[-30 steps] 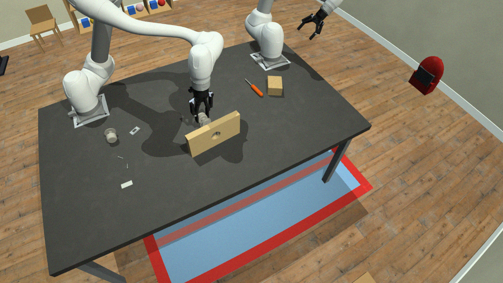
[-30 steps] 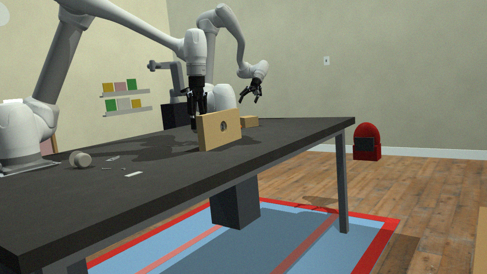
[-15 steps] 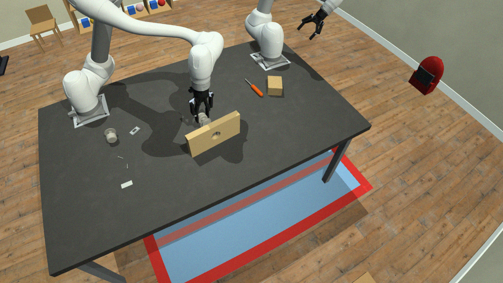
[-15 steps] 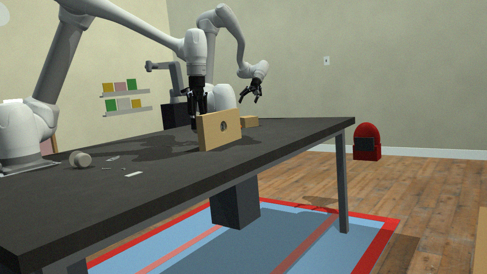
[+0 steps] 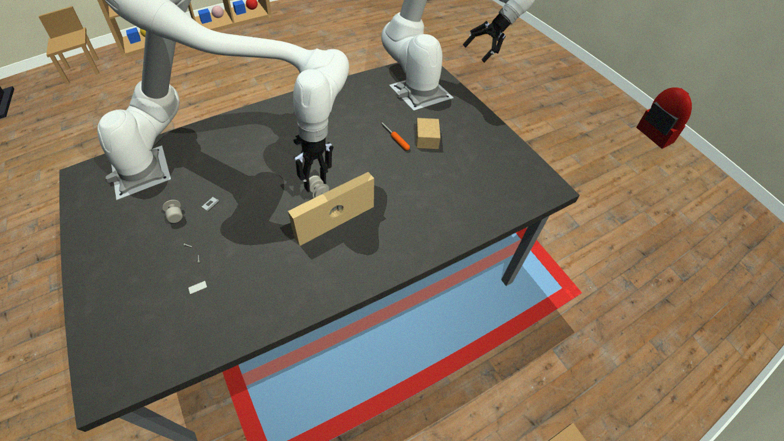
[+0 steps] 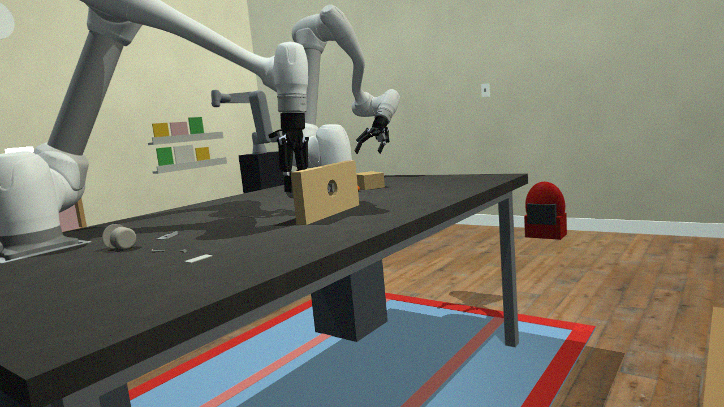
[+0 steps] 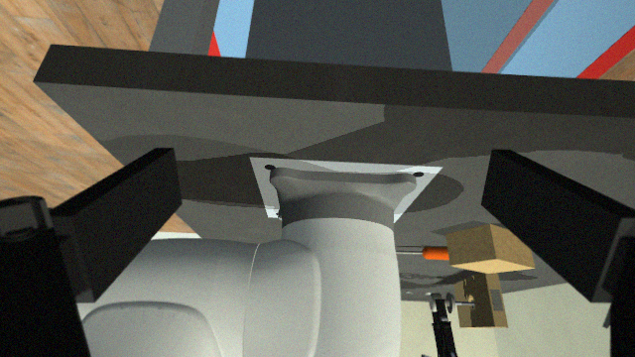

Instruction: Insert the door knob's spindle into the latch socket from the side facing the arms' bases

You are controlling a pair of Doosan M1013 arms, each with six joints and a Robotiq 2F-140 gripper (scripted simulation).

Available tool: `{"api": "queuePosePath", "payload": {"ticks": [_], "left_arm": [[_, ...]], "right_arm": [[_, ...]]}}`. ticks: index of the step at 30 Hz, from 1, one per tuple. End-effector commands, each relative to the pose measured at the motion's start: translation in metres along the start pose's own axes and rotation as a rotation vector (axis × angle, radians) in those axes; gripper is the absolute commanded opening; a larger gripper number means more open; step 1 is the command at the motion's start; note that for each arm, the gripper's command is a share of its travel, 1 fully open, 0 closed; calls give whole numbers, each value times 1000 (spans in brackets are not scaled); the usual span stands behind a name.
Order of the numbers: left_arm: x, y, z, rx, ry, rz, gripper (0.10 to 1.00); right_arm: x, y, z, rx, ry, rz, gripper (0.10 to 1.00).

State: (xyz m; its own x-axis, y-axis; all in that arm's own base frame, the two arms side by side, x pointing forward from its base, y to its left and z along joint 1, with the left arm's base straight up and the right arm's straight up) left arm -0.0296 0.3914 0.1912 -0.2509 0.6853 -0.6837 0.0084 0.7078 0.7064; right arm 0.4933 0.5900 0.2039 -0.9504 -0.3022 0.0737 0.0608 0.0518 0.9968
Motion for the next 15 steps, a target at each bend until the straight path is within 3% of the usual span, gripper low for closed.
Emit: {"api": "queuePosePath", "payload": {"ticks": [1,15], "left_arm": [[0,1,0,0,0,1,1000],[0,1,0,0,0,1,1000]], "right_arm": [[0,1,0,-1,0,-1,418],[-5,1,-1,-1,0,-1,418]]}}
Point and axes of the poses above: on each arm, the point where the finger pads meet when closed, its own y axis back along the fingers, its own z axis across the jaws, x = y × z, the point moved 10 cm from there along y, back along the fingers, and after that the axes turned 12 degrees about y, right-handed, at the moved point
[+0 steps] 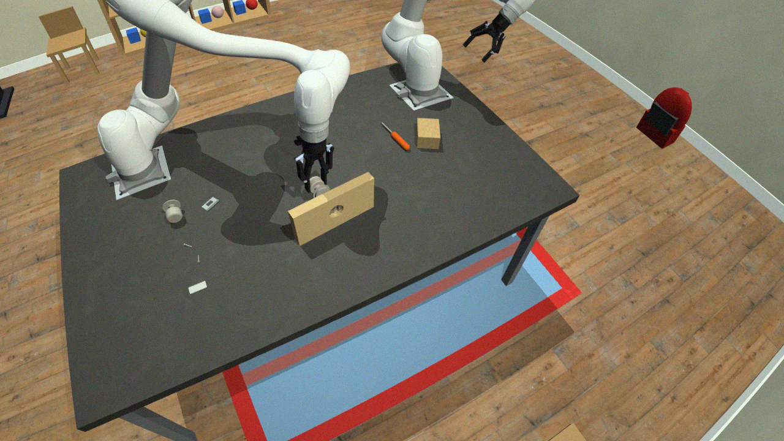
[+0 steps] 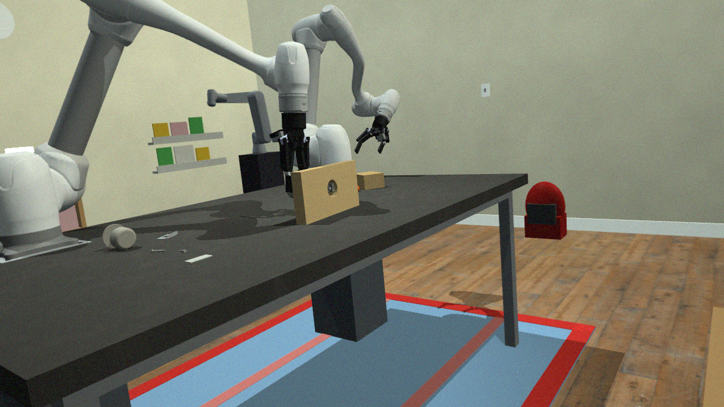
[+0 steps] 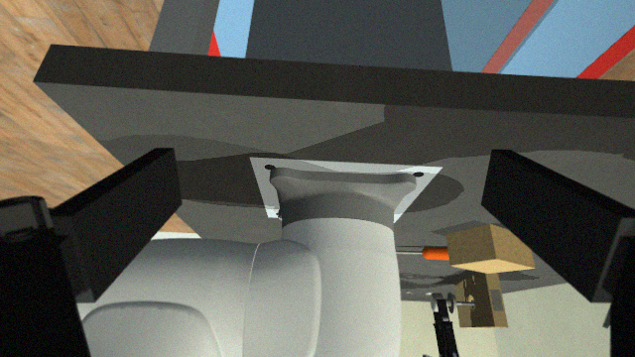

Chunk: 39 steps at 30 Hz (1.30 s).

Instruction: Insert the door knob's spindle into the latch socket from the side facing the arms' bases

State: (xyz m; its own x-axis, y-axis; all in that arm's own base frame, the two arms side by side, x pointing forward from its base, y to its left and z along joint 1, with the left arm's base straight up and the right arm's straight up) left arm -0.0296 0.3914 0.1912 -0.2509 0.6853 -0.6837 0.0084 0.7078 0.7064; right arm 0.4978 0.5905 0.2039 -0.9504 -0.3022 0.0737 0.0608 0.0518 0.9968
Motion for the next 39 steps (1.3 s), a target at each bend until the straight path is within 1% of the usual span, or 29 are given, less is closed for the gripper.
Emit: {"api": "queuePosePath", "payload": {"ticks": [1,39], "left_arm": [[0,1,0,0,0,1,1000],[0,1,0,0,0,1,1000]], "right_arm": [[0,1,0,-1,0,-1,418],[-5,1,-1,-1,0,-1,418]]}}
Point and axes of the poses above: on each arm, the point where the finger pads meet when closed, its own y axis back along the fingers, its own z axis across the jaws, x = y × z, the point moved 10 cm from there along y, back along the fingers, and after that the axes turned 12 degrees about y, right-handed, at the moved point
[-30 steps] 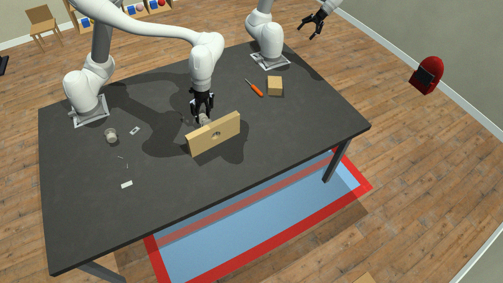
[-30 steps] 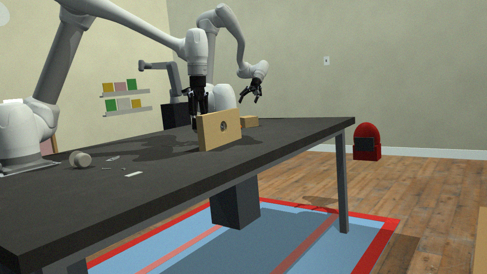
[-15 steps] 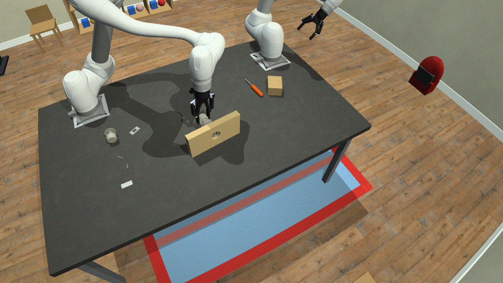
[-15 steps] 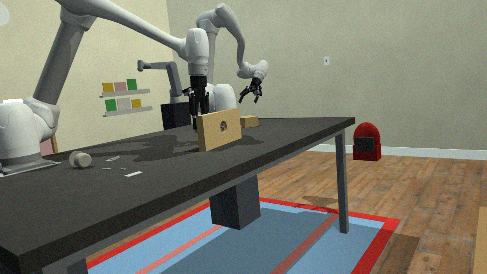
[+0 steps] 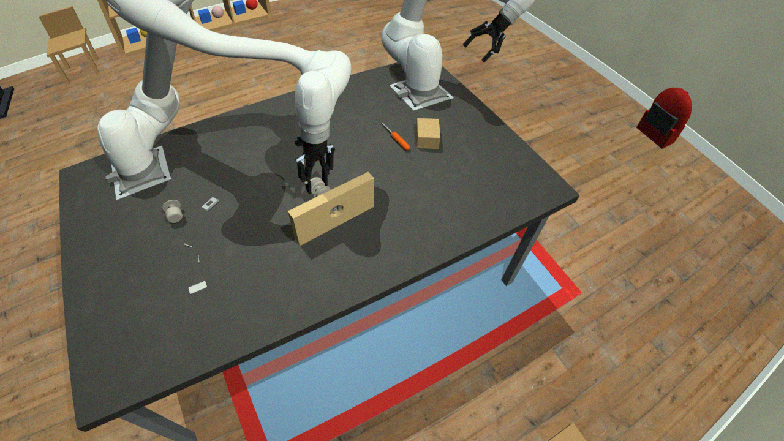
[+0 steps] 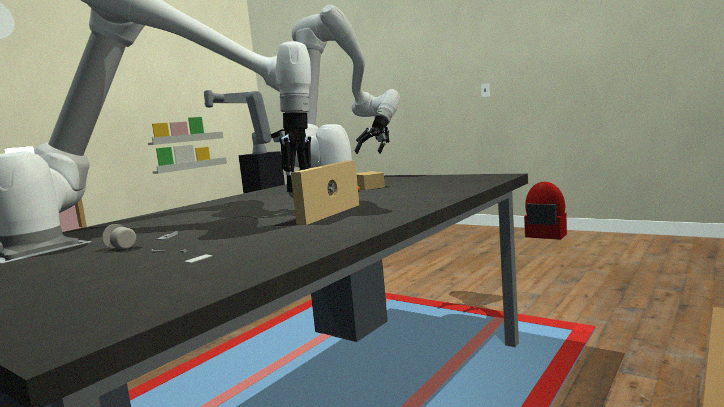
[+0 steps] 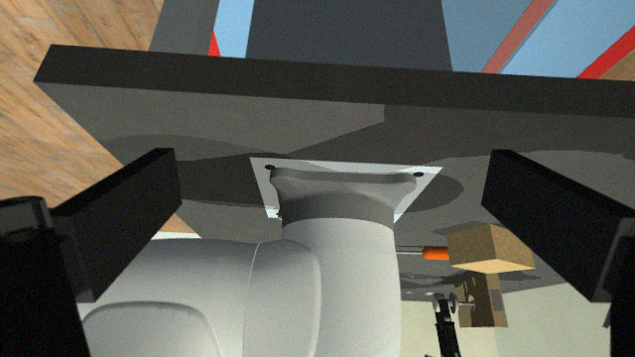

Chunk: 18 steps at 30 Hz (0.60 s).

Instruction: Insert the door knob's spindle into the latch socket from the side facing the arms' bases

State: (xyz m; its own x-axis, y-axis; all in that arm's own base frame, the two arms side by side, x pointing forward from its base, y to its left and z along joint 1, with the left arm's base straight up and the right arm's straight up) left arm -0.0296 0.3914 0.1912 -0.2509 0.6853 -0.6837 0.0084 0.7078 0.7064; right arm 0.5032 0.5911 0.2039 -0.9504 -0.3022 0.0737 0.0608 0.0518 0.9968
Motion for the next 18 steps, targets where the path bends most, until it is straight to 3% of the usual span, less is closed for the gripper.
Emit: {"api": "queuePosePath", "payload": {"ticks": [1,18], "left_arm": [[0,1,0,0,0,1,1000],[0,1,0,0,0,1,1000]], "right_arm": [[0,1,0,-1,0,-1,418],[-5,1,-1,-1,0,-1,418]]}}
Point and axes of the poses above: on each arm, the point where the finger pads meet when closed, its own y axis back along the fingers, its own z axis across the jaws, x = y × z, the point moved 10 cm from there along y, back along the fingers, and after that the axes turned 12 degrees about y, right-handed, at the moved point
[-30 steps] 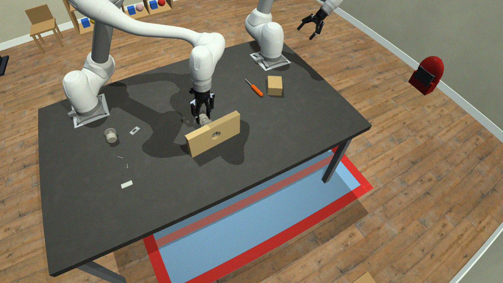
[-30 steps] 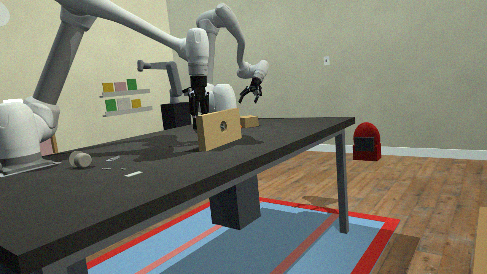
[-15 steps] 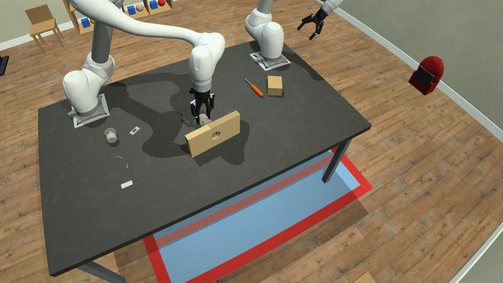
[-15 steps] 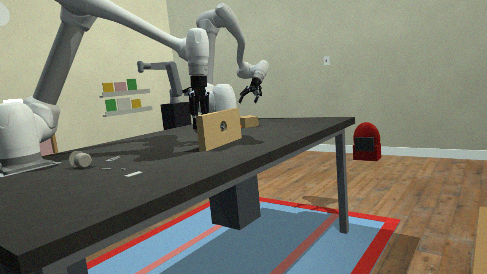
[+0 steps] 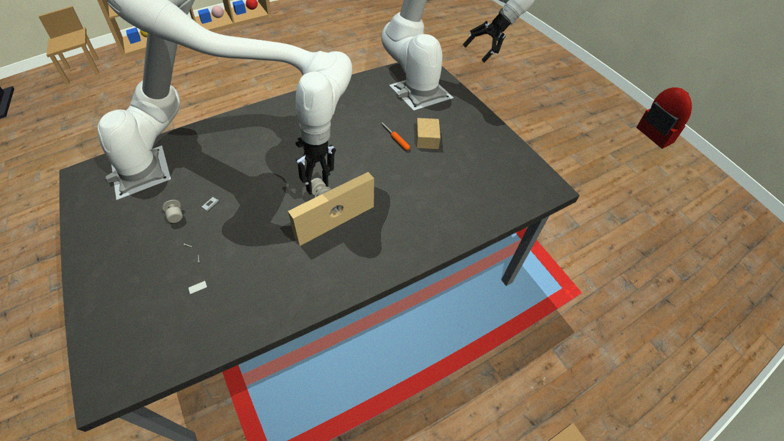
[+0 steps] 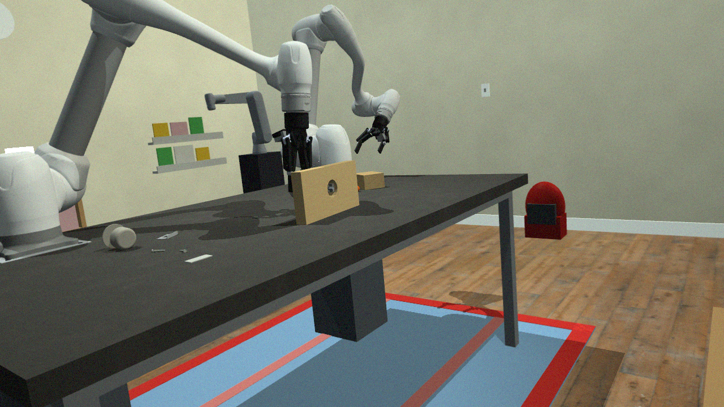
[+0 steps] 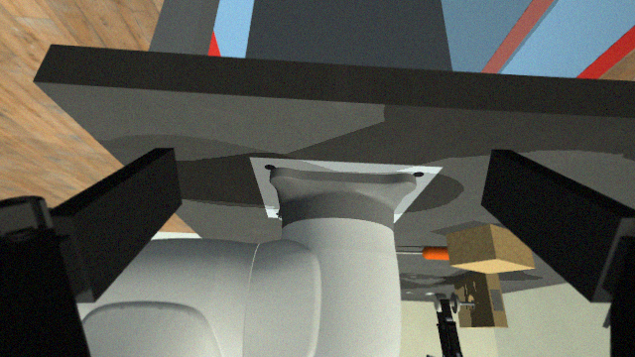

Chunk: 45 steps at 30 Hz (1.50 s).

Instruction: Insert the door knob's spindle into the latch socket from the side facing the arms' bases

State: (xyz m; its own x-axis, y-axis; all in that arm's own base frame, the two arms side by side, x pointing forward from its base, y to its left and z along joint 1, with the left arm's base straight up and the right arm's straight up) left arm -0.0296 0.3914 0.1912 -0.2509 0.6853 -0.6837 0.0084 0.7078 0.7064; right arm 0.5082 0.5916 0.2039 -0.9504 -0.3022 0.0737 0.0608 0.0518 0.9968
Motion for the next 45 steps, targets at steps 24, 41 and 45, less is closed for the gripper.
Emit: {"api": "queuePosePath", "payload": {"ticks": [24,41,45], "left_arm": [[0,1,0,0,0,1,1000],[0,1,0,0,0,1,1000],[0,1,0,0,0,1,1000]], "right_arm": [[-5,1,-1,-1,0,-1,418],[-7,1,-1,-1,0,-1,418],[-9,2,-2,-1,0,-1,418]]}}
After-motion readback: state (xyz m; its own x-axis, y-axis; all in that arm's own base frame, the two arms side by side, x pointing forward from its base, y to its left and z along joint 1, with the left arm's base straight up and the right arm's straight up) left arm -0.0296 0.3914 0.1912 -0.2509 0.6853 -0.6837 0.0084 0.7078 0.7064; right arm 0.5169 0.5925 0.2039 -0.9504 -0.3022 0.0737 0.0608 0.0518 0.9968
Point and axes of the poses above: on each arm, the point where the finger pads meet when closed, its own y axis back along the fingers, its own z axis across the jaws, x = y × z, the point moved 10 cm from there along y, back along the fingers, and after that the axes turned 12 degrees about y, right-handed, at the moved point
